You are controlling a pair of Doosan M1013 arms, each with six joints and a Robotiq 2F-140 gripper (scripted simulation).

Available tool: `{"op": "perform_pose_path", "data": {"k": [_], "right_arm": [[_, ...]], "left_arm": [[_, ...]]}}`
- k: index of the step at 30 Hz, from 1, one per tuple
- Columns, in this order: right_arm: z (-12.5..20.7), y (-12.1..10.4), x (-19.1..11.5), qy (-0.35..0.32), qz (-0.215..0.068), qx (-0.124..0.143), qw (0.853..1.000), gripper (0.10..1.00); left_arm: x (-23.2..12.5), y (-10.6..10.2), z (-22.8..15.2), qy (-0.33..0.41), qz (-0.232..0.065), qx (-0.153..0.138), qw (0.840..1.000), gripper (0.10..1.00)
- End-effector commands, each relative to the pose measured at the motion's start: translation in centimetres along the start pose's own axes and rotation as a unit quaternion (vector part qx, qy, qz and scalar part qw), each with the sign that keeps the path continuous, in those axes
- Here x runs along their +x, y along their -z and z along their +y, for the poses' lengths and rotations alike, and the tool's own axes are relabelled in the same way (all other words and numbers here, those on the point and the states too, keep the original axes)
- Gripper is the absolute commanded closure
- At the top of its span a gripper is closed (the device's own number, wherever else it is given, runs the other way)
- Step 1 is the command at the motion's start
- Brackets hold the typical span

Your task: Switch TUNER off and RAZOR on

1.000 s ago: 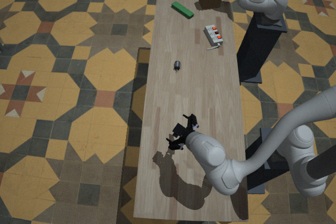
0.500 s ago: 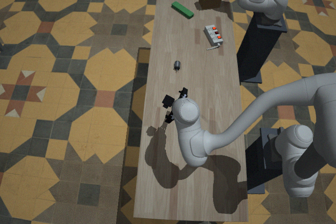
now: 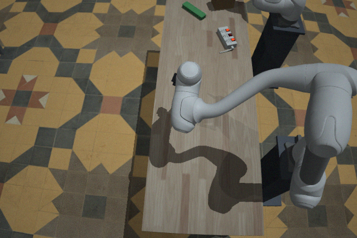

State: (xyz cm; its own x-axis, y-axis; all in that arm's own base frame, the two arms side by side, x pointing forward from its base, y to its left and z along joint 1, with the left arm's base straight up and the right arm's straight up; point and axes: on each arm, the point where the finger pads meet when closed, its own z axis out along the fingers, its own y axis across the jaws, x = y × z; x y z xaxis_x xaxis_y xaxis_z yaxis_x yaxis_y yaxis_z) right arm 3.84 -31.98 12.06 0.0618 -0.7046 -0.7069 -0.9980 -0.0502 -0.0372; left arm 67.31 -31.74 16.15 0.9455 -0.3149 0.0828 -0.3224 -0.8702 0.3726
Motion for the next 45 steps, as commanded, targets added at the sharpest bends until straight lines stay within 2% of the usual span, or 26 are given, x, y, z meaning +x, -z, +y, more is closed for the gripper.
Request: {"op": "perform_pose_path", "data": {"k": [1,6,8,9,13,23,25,26,40,42,43,45], "right_arm": [[0.0,0.1,0.0,0.0,0.001,0.0,1.0,0.098],[0.0,0.1,0.0,0.0,0.001,0.0,1.0,0.098],[0.0,0.1,0.0,0.0,0.001,0.0,1.0,0.098],[0.0,0.1,0.0,0.0,0.001,0.0,1.0,0.098],[0.0,0.1,0.0,0.0,0.001,0.0,1.0,0.098],[0.0,0.1,0.0,0.0,0.001,0.0,1.0,0.098],[0.0,0.1,0.0,0.0,0.001,0.0,1.0,0.098],[0.0,0.1,0.0,0.0,0.001,0.0,1.0,0.098],[0.0,0.1,0.0,0.0,0.001,0.0,1.0,0.098],[0.0,0.1,0.0,0.0,0.001,0.0,1.0,0.098],[0.0,0.1,0.0,0.0,0.001,0.0,1.0,0.098],[0.0,0.1,0.0,0.0,0.001,0.0,1.0,0.098]], "left_arm": [[0.7,-2.0,3.6,0.017,-0.019,0.021,0.999,0.098],[1.2,-4.5,8.3,0.036,-0.033,0.047,0.998,0.098],[1.2,-4.5,8.3,0.036,-0.033,0.047,0.998,0.098],[1.3,-5.9,11.1,0.046,-0.038,0.063,0.996,0.098],[1.3,-7.6,14.4,0.059,-0.041,0.082,0.994,0.098],[0.4,-12.3,24.2,0.092,-0.033,0.135,0.986,0.098],[0.4,-12.3,24.2,0.092,-0.033,0.135,0.986,0.098],[-0.1,-13.6,27.0,0.101,-0.026,0.148,0.983,0.098],[-4.0,-19.2,40.4,0.142,0.024,0.195,0.97,0.098],[-4.0,-19.2,40.4,0.142,0.024,0.195,0.97,0.098],[-4.9,-20.1,42.6,0.148,0.035,0.2,0.968,0.098],[-5.7,-20.8,44.5,0.154,0.045,0.204,0.966,0.098]]}}
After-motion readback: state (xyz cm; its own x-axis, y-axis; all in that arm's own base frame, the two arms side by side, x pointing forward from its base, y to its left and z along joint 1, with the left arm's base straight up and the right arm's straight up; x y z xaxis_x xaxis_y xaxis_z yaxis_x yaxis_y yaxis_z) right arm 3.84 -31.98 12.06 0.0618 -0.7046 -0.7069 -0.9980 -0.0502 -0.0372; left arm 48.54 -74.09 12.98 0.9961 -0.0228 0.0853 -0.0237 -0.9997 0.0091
